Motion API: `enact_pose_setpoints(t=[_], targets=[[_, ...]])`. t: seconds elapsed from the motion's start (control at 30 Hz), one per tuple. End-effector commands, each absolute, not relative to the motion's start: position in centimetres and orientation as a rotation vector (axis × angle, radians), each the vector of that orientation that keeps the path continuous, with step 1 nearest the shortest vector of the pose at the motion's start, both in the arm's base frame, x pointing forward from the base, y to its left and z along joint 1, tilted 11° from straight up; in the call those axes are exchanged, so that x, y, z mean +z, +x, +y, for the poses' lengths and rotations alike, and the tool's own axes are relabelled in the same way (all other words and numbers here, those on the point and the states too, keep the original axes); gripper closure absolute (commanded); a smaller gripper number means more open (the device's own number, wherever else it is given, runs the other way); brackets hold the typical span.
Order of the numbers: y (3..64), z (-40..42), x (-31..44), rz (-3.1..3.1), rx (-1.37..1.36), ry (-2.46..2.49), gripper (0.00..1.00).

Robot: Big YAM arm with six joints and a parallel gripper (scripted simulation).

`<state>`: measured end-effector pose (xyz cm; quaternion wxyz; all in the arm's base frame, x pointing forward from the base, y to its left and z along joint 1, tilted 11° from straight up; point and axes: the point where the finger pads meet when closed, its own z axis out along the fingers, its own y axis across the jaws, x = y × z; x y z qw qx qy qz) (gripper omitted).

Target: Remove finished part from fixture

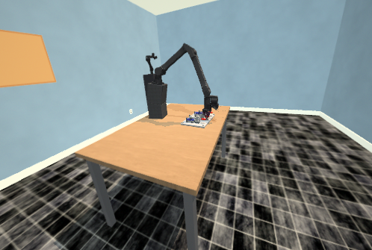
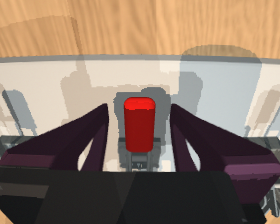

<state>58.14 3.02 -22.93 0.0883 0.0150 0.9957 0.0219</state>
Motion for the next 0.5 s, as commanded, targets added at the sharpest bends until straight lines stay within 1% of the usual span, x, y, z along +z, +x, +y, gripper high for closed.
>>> enact_pose_setpoints(t=[0.0,0.27,0.3,0.47], targets=[[60.76,3.69,-21.18,2.909,0.068,0.037,0.55],[60.76,3.69,-21.18,2.909,0.068,0.037,0.55],[60.78,3.69,-21.15,2.908,0.068,0.037,1.00],[60.60,3.68,-21.43,2.915,0.069,0.038,1.00]])
